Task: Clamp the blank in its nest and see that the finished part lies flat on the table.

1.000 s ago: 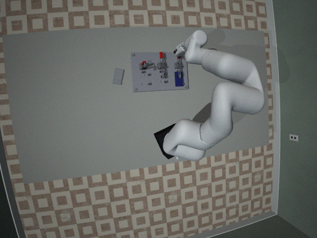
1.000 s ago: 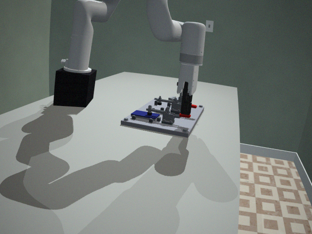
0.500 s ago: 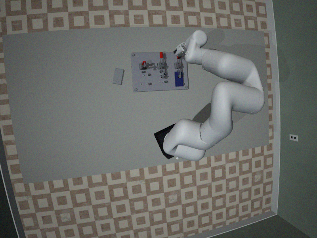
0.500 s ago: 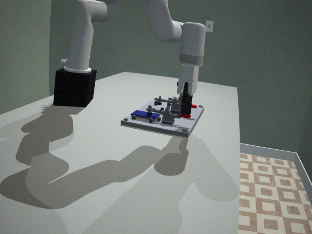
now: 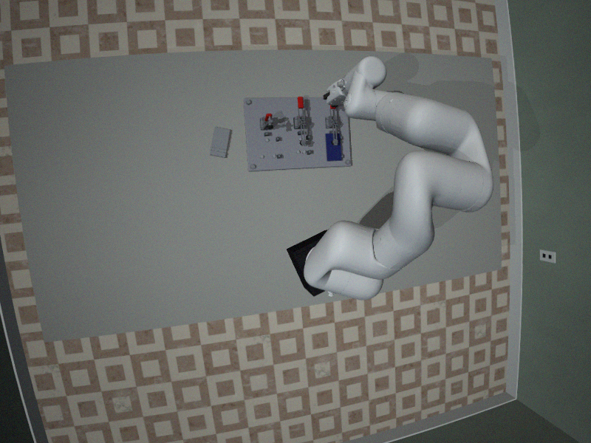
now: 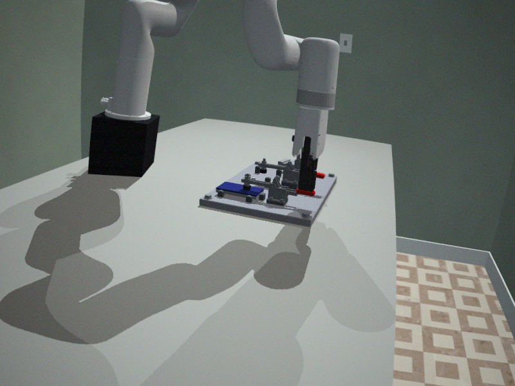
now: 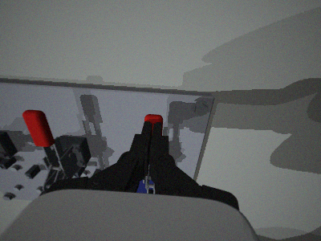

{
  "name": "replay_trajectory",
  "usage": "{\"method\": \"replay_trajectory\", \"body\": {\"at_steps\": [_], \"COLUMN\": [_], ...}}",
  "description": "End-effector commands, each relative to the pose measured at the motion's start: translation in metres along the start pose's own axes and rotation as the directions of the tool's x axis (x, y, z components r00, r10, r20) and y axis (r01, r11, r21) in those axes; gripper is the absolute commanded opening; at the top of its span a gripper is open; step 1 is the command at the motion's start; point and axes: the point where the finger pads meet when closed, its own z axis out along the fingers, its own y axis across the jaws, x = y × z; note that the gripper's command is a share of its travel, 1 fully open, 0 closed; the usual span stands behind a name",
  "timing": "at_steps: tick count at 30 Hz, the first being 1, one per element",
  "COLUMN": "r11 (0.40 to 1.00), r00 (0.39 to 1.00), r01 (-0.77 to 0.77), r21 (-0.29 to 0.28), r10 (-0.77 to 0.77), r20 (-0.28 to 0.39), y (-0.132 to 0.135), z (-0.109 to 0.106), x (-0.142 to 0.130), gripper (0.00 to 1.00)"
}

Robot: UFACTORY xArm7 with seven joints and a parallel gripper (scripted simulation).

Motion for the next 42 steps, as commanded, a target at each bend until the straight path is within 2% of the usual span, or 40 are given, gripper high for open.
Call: {"method": "replay_trajectory", "body": {"at_steps": [1, 17, 37, 42], "r11": [1.000, 1.000, 1.000, 1.000], "r00": [1.000, 1.000, 1.000, 1.000], "r01": [-0.001, -0.001, -0.001, -0.001], "r21": [0.000, 0.000, 0.000, 0.000], "r10": [0.001, 0.001, 0.001, 0.001], "r20": [0.000, 0.000, 0.000, 0.000], "y": [0.000, 0.000, 0.000, 0.000], "z": [0.000, -0.005, -0.060, -0.068], "x": [0.000, 0.000, 0.000, 0.000], "gripper": [0.00, 0.00, 0.00, 0.00]}}
